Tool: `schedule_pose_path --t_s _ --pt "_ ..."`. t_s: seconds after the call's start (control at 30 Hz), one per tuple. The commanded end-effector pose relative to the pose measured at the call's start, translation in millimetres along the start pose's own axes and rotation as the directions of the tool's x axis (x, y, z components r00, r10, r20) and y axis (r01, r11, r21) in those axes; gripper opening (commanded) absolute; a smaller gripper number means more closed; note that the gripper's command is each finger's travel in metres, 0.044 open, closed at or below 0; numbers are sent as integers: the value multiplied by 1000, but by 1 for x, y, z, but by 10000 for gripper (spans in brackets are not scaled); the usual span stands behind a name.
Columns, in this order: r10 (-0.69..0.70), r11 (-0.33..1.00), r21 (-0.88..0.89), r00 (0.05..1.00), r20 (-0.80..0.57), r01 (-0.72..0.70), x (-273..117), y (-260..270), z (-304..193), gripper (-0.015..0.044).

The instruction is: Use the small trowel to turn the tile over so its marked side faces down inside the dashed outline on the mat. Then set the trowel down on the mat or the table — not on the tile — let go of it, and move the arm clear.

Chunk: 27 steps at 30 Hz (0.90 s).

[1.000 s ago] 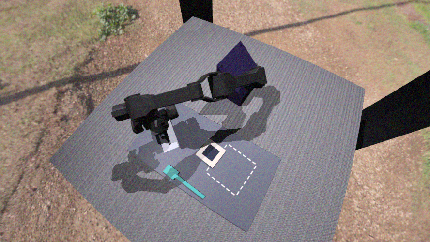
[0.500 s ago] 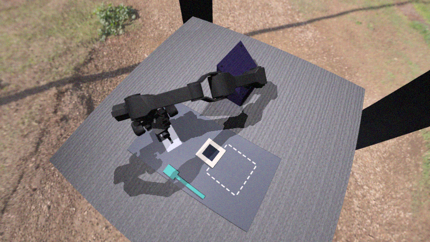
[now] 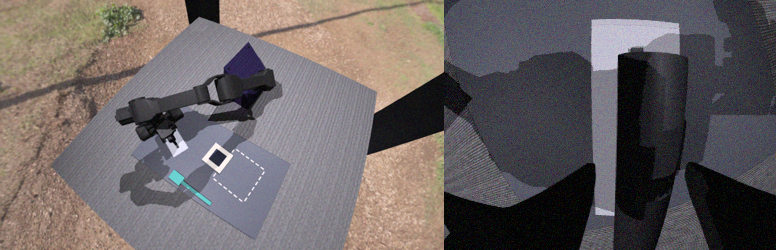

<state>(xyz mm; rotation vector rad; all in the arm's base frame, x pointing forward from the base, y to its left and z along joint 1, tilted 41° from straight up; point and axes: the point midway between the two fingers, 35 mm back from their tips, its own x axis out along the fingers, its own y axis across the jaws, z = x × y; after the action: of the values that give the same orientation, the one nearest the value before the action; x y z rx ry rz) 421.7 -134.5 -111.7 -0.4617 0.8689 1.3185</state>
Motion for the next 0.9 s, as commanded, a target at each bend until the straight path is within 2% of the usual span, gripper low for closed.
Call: schedule_pose_path --t_s 0.0,0.33,0.5,0.7,0.73,0.87 --pt "-2 1000 -7 1000 2 2 0 0 0 270" --pt "-2 1000 -7 1000 2 2 0 0 0 270" --pt "-1 1000 -18 1000 1 1 -43 3 0 270" --pt "-1 1000 -19 1000 1 1 -45 4 0 270" --pt "-13 1000 -11 1000 3 13 -47 3 -1 296" --pt "-21 1000 -17 1000 -1 21 -56 4 -1 300"
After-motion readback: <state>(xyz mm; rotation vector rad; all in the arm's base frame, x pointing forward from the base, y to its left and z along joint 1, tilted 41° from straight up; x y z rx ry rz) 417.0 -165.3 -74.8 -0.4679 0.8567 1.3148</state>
